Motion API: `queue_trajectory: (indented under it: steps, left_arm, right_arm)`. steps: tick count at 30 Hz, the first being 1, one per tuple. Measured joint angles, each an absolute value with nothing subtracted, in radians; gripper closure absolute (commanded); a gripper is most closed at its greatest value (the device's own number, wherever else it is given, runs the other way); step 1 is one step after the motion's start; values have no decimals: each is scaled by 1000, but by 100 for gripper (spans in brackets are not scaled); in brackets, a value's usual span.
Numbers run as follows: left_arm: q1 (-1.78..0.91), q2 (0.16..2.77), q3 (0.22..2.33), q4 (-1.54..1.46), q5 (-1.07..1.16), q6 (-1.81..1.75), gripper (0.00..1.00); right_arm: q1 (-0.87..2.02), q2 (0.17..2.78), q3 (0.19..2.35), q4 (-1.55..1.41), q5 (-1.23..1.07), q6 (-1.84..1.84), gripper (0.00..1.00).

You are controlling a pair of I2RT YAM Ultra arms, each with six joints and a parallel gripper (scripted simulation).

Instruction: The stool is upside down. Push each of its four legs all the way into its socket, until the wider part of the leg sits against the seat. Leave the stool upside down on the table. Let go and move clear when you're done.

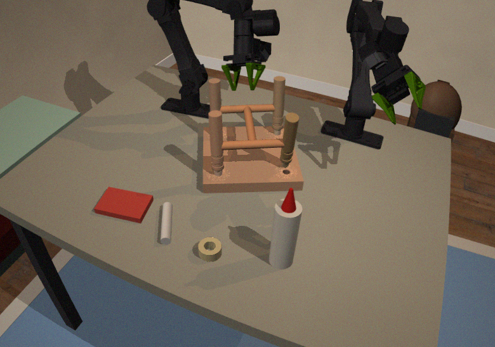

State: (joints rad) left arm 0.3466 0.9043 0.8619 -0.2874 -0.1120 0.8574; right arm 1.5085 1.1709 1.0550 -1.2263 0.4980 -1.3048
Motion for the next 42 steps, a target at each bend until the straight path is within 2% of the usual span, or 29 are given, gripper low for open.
queue_trajectory:
  steps: [11,21,42]
  left_arm:
    - [299,969,889,-338,135,827,31]
    - [234,1078,928,-398,441,791,31]
    - [166,1191,965,-466,780,754,31]
  right_arm:
    - [1465,1010,1167,-1153,238,-1165,31]
    - [1269,1021,1107,-958,-123,-986,31]
    - [1003,1088,966,-679,-646,-804,31]
